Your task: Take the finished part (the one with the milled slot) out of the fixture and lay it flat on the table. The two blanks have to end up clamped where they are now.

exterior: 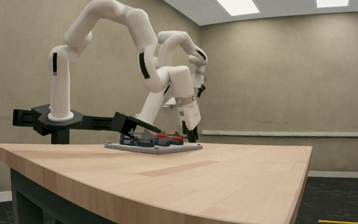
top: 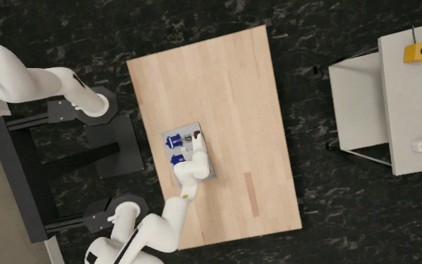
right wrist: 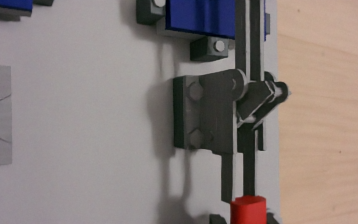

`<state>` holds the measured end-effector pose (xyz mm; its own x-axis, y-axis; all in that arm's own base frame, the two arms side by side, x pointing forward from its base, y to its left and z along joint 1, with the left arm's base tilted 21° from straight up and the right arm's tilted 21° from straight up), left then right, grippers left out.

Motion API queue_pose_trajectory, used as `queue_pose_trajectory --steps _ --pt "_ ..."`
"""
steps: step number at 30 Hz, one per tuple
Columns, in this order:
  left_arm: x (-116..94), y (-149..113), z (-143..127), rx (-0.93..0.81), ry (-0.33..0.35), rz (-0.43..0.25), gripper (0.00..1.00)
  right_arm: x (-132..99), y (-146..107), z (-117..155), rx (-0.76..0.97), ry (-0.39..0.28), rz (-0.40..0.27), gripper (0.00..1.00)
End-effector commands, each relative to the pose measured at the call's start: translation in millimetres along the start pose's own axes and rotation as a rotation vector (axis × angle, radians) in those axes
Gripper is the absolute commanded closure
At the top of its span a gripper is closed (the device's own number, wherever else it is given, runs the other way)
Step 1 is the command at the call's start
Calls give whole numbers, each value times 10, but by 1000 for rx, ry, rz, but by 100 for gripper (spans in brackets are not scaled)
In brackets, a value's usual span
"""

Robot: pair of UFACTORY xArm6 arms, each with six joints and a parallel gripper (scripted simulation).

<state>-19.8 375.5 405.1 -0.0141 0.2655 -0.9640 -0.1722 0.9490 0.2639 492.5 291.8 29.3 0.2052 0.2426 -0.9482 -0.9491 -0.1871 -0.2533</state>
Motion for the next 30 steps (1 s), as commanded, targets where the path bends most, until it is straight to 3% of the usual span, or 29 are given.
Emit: queue_pose_trajectory --steps 1,30 --pt "-14 6 0 0 0 4 0 -13 -13 9 -1 -1 -3 100" --pt "-14 6 0 0 0 4 0 -41 -7 26 -1 -1 -3 100"
Point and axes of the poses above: on each arm, the point where the finger pads meet when closed, its own x axis out along the fingers, its own z axis across the jaws, y = z × x, the point moved 5 cm from there along -x, back along the fingers, and after that the axes turned 7 degrees about -x, right-handed, at the moved point
